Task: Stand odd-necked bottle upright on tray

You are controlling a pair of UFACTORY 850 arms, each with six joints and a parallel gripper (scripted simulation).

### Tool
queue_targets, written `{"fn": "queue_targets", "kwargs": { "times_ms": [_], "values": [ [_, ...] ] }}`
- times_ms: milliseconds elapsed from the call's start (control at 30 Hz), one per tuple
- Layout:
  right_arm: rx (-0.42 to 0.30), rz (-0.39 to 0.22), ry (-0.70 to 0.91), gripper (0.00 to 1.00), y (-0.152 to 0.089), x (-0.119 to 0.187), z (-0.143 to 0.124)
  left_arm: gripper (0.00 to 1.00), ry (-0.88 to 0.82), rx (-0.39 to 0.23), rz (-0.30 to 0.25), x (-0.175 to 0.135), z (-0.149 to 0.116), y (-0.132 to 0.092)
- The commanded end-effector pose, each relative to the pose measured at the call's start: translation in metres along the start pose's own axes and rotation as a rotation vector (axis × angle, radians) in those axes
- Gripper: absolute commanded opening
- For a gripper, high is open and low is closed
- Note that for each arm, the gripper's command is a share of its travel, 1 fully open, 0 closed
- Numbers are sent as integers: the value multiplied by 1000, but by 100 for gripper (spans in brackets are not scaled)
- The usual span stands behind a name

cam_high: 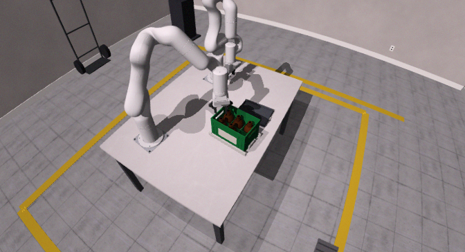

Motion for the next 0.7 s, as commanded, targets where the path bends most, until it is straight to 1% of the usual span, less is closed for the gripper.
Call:
{"fn": "queue_targets", "kwargs": {
  "times_ms": [0,300,333,667],
  "values": [
    [0,2,0,66,-4,0,0,100,0,1,0,0,0,0],
    [0,2,0,66,-9,0,0,100,0,1,0,0,0,0],
    [0,2,0,0,-9,0,0,100,0,1,0,0,0,0],
    [0,2,0,0,-9,0,0,100,0,1,0,0,0,0]
  ]
}}
Point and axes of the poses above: on each arm, the point where the finger pads meet when closed, its own y axis out along the fingers, its own x axis across the jaws, z = x × y, the point moved 10 cm from there along -y, back along the fingers, and after that the axes turned 4 degrees about y, right-handed, at the moved point
